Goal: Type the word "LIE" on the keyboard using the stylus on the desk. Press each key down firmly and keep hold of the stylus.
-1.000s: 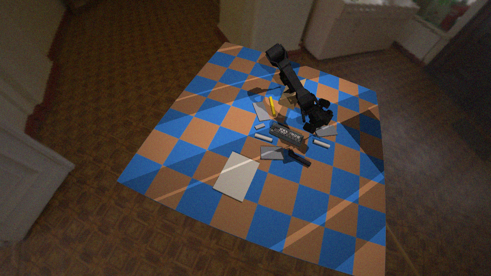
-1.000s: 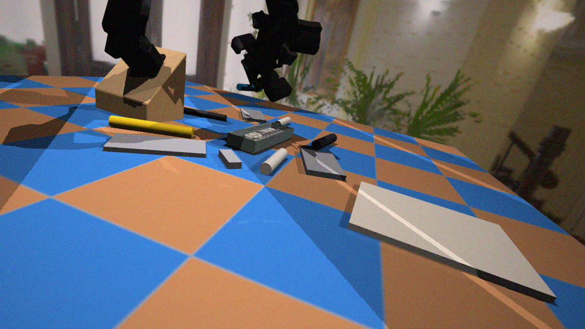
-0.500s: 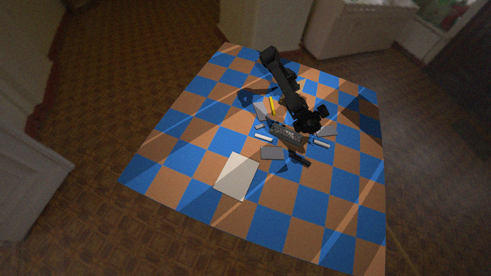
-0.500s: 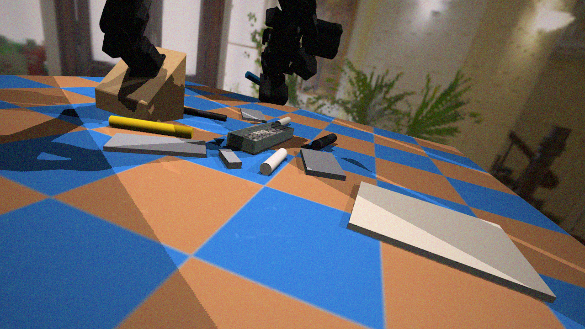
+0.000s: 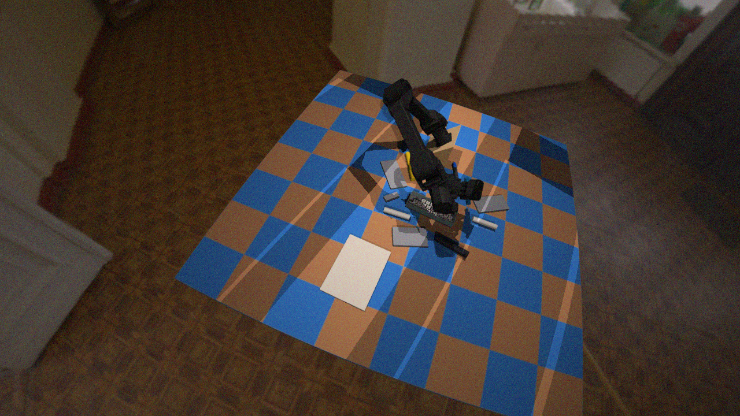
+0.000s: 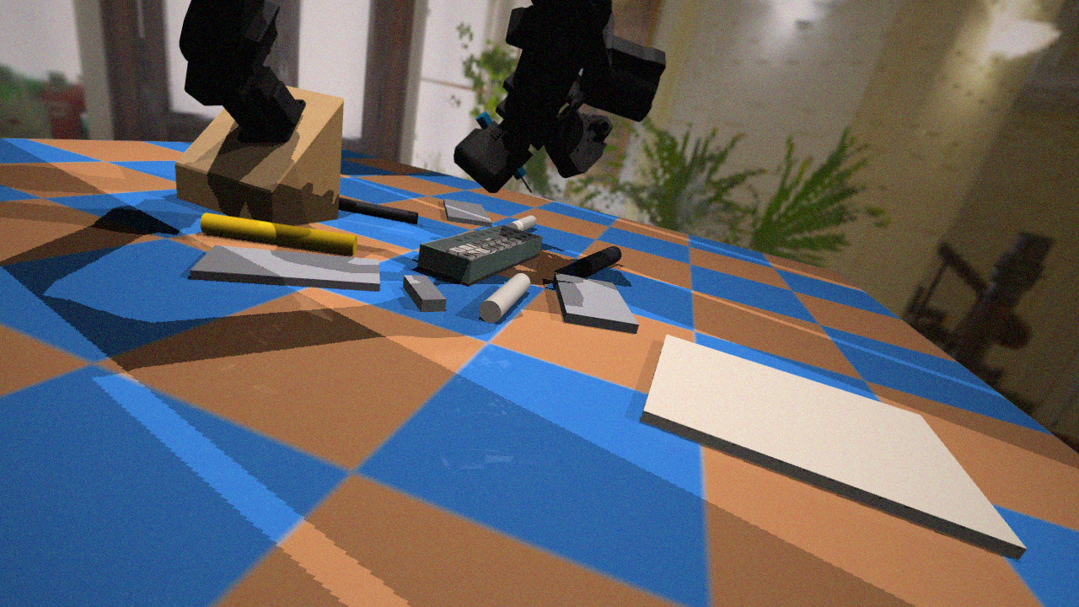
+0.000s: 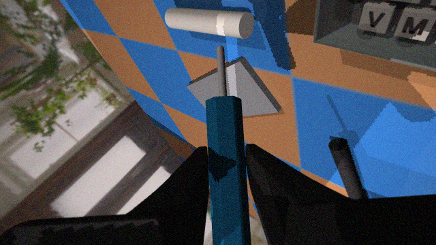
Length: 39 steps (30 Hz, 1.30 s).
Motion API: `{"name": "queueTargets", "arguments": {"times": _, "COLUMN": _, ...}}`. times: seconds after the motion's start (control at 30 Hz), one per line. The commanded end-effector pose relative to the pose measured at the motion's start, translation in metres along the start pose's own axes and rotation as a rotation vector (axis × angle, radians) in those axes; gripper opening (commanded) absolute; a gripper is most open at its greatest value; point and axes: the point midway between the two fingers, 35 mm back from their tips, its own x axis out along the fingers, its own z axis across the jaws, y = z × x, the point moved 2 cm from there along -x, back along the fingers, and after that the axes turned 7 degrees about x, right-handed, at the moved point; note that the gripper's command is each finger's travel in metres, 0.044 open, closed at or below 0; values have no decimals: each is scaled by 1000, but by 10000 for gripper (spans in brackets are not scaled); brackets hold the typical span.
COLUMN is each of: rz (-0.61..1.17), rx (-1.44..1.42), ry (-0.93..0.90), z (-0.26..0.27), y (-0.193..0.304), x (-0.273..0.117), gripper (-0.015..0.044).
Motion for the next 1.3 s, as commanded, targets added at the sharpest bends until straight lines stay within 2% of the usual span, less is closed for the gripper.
{"name": "queueTargets", "arguments": {"times": 0.0, "rz": 5, "rx": 148, "ry": -22, "z": -2, "y": -6, "x": -12, "gripper": 0}}
{"name": "queueTargets", "arguments": {"times": 0.67, "rz": 70, "rx": 972, "ry": -97, "z": -33, "y": -35, "x": -72, "gripper": 0}}
{"name": "queueTargets", "arguments": {"times": 1.27, "rz": 73, "rx": 999, "ry": -97, "z": -57, "y": -52, "x": -53, "gripper": 0}}
